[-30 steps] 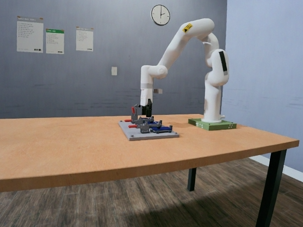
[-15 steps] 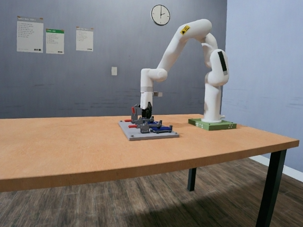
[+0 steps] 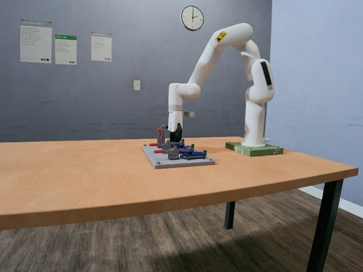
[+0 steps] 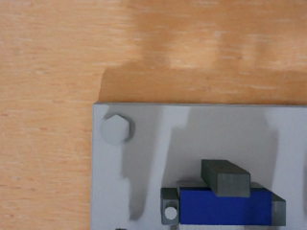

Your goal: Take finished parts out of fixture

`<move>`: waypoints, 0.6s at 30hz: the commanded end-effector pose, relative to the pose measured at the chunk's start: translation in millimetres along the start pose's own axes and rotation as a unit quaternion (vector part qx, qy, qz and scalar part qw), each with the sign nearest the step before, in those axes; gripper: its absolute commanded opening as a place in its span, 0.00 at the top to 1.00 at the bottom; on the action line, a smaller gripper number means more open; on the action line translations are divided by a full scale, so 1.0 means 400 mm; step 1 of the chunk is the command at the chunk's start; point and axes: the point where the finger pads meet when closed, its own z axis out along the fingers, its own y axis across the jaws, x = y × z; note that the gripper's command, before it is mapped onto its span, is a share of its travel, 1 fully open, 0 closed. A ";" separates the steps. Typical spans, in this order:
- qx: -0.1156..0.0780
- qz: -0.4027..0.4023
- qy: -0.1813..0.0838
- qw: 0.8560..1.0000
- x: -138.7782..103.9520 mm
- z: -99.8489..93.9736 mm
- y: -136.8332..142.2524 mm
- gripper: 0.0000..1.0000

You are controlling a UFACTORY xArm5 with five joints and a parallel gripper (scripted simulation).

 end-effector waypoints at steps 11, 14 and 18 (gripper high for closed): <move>0.000 0.000 -0.001 1.000 -0.003 -0.002 -0.001 1.00; 0.000 0.000 -0.001 1.000 -0.003 -0.002 -0.001 1.00; 0.000 0.000 -0.001 1.000 -0.003 -0.002 -0.001 1.00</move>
